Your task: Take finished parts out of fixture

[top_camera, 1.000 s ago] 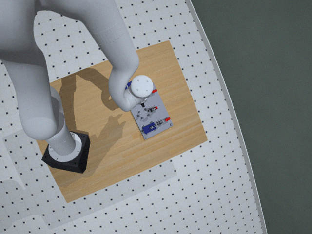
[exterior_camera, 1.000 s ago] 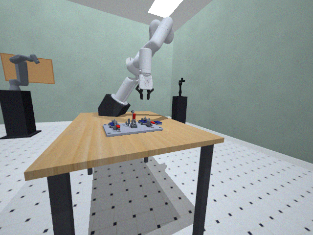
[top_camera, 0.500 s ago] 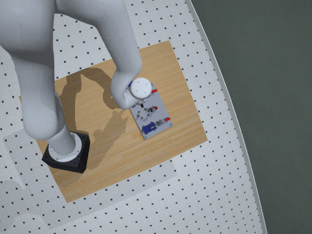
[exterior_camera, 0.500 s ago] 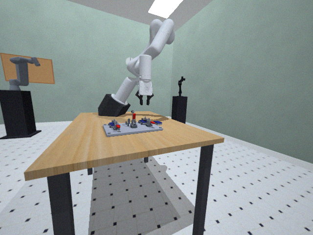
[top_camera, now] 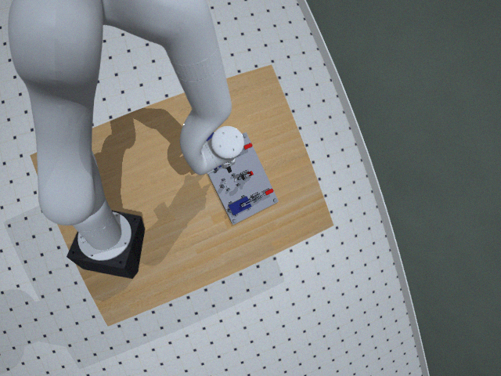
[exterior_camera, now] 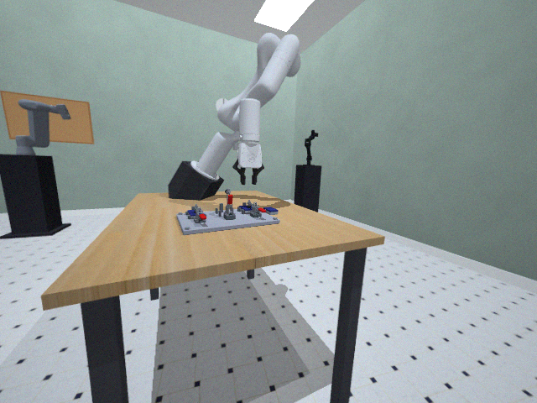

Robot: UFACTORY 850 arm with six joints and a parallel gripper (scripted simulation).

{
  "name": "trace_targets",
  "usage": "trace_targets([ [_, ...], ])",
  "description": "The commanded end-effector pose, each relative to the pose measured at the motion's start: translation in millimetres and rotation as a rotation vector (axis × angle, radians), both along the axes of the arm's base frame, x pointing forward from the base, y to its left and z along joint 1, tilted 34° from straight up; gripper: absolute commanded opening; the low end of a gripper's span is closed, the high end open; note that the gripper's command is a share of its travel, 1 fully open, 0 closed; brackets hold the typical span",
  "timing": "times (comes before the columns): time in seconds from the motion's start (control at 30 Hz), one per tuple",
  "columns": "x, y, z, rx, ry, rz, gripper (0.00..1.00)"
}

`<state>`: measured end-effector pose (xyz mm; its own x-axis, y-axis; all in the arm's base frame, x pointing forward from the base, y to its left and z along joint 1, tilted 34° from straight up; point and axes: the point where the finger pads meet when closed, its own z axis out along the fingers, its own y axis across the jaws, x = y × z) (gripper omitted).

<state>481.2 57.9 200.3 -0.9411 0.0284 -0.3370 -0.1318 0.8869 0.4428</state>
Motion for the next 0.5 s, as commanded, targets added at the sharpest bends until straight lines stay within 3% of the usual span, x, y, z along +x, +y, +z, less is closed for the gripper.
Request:
trace_targets([
  [0.0,9.6,-0.3,3.3,0.0,-0.001,0.0,0.48],
  [0.47,93.6,-2.9,33.4,0.0,-0.001,0.0,0.48],
])
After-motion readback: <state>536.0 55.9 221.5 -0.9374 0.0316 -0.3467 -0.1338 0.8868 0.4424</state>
